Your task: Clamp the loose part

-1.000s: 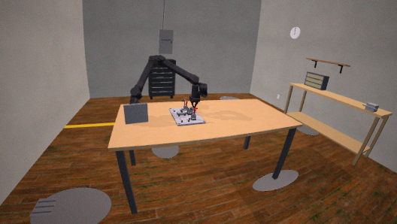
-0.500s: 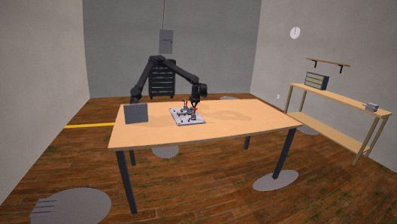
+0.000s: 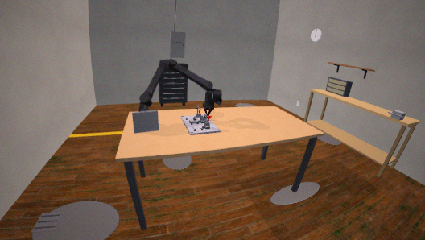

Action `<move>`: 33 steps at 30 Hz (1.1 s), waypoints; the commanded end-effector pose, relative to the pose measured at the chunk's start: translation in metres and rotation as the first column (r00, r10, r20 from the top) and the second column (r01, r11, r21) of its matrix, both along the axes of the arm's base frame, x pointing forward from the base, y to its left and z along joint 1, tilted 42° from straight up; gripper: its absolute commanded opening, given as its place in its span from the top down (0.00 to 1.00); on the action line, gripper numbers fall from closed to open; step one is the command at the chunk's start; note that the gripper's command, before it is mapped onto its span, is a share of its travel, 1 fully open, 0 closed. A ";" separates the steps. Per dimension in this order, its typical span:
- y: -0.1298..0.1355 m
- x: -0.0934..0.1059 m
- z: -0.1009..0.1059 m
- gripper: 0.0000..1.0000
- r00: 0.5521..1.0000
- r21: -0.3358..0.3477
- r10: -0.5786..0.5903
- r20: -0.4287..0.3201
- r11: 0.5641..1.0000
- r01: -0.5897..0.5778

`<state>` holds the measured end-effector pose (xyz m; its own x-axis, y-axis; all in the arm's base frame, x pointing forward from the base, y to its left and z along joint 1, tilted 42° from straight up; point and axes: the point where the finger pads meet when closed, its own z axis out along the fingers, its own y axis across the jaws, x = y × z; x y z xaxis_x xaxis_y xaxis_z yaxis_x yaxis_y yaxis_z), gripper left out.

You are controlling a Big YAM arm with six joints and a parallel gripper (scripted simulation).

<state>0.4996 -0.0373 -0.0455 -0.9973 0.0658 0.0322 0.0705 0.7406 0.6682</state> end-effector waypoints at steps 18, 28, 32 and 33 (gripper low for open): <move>0.011 -0.002 -0.010 1.00 1.000 0.006 0.008 -0.012 1.000 -0.008; 0.011 -0.002 -0.010 1.00 1.000 0.006 0.008 -0.012 1.000 -0.008; 0.011 -0.002 -0.010 1.00 1.000 0.006 0.008 -0.012 1.000 -0.008; 0.011 -0.002 -0.010 1.00 1.000 0.006 0.008 -0.012 1.000 -0.008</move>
